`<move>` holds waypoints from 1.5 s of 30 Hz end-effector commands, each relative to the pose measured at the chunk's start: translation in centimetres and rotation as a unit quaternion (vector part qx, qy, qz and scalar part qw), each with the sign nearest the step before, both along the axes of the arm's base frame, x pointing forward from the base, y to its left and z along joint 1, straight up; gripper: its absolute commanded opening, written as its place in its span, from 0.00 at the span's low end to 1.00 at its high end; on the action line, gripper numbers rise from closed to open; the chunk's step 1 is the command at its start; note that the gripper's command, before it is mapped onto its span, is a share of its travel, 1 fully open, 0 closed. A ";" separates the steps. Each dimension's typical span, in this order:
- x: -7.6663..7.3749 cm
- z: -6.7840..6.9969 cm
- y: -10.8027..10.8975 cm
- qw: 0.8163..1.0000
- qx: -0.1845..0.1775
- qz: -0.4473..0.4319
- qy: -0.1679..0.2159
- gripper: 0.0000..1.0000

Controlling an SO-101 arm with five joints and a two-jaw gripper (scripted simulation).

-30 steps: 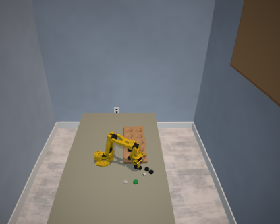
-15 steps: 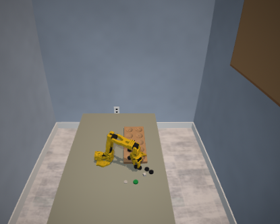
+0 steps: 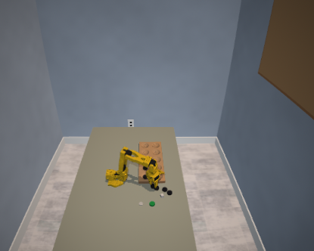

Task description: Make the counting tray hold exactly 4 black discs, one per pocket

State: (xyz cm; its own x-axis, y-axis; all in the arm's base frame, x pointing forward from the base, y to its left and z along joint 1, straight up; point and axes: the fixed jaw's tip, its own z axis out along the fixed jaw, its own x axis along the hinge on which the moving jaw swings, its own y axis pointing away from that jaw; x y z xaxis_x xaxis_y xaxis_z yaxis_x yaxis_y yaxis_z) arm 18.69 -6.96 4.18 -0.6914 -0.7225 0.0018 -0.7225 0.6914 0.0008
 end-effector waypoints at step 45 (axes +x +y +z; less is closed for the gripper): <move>2.5 1.3 8.8 0.974 -0.005 0.222 -0.036 0.00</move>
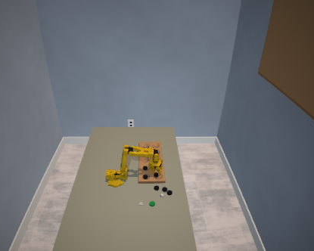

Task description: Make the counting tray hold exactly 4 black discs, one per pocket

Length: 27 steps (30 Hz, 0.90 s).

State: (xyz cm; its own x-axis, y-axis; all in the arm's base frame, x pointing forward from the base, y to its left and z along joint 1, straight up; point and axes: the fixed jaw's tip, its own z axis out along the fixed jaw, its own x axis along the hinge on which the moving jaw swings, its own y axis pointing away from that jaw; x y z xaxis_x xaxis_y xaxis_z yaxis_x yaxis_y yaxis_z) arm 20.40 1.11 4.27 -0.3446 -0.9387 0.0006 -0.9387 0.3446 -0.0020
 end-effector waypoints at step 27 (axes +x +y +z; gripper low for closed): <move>-1.2 1.2 8.9 0.976 0.009 0.214 -0.033 0.00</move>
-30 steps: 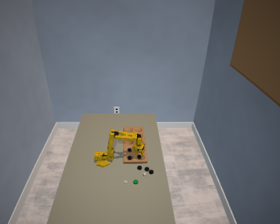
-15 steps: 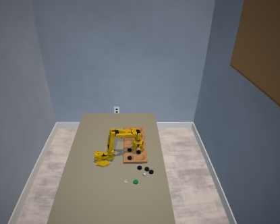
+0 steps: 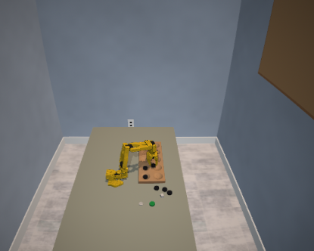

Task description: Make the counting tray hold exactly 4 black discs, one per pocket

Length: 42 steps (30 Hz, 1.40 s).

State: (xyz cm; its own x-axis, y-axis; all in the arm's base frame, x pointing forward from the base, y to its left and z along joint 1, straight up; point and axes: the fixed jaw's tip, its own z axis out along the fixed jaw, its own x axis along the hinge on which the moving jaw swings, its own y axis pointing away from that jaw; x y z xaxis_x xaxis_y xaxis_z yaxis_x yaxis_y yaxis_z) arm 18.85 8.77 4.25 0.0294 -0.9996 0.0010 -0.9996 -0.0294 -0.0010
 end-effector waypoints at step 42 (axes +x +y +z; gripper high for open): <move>-3.9 1.2 7.3 0.981 0.021 0.193 -0.028 0.00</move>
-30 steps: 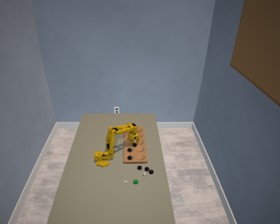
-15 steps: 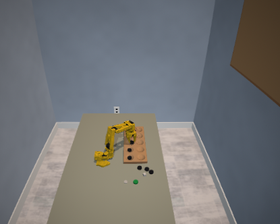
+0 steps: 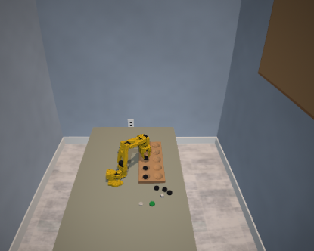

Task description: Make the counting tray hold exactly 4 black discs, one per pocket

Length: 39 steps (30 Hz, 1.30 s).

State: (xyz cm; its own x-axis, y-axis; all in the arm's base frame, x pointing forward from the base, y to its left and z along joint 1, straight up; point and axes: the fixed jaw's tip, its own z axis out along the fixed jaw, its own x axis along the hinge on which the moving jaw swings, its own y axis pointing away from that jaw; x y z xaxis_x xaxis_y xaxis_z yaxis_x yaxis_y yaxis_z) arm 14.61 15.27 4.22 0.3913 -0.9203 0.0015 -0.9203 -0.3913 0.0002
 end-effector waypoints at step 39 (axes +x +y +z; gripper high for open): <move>-0.2 1.1 1.3 0.999 0.025 0.024 -0.023 0.00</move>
